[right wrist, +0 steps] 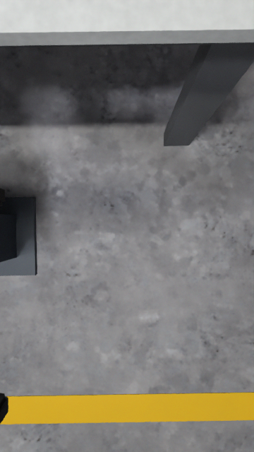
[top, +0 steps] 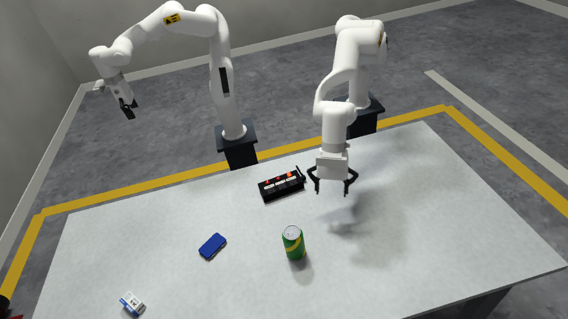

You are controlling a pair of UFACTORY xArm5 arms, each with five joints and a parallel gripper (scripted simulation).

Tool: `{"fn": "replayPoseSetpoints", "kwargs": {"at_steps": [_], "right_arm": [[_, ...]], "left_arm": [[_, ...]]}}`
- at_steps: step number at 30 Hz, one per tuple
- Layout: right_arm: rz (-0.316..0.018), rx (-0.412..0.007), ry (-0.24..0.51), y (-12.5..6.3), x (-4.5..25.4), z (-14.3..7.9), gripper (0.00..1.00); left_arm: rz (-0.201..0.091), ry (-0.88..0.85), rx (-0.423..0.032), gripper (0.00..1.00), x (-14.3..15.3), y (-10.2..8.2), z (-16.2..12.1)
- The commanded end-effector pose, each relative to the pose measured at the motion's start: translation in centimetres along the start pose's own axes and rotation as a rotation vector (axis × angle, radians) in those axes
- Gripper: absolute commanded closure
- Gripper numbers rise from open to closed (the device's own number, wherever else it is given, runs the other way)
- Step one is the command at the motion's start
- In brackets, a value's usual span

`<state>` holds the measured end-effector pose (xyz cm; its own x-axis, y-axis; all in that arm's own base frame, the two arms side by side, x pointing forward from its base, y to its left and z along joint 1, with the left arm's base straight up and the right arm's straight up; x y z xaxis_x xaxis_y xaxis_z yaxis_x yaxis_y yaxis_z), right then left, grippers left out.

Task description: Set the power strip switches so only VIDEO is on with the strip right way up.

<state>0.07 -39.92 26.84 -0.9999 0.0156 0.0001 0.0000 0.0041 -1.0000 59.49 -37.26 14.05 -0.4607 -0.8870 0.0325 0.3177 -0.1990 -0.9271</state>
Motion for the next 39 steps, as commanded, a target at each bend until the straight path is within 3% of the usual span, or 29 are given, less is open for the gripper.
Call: {"fn": "replayPoseSetpoints", "kwargs": {"at_steps": [1,2,16,18,19,33,39], "right_arm": [[0.000,0.004,0.000,-0.2,0.0,0.1,0.00],[0.000,0.004,0.000,-0.2,0.0,0.1,0.00],[0.000,0.004,0.000,-0.2,0.0,0.1,0.00],[0.000,0.004,0.000,-0.2,0.0,0.1,0.00],[0.000,0.004,0.000,-0.2,0.0,0.1,0.00],[0.000,0.004,0.000,-0.2,0.0,0.1,0.00],[0.000,0.004,0.000,-0.2,0.0,0.1,0.00]], "left_arm": [[-0.009,-0.019,-0.031,0.00,2.5,-0.4,-0.4],[-0.016,-0.033,-0.062,0.00,4.7,-0.7,-1.1],[-0.014,-0.095,-0.203,0.00,14.2,-2.4,-5.2],[-0.014,-0.095,-0.203,0.00,14.2,-2.4,-5.2],[-0.007,-0.108,-0.234,0.00,16.2,-2.9,-6.4],[0.053,-0.160,-0.363,0.00,24.3,-6.0,-12.2],[0.066,-0.167,-0.380,0.00,25.4,-6.5,-13.1]]}}
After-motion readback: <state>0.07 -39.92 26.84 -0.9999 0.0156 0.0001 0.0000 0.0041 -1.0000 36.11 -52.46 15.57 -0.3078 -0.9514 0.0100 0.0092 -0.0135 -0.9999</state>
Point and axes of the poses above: on each arm, the point where the finger pads meet when closed, its own y axis out along the fingers, its own x axis across the jaws, z = x × y, the point moved 2 cm from there along -y, back along the fingers, and after that the axes turned 1 degree about y, right-handed, at the moved point
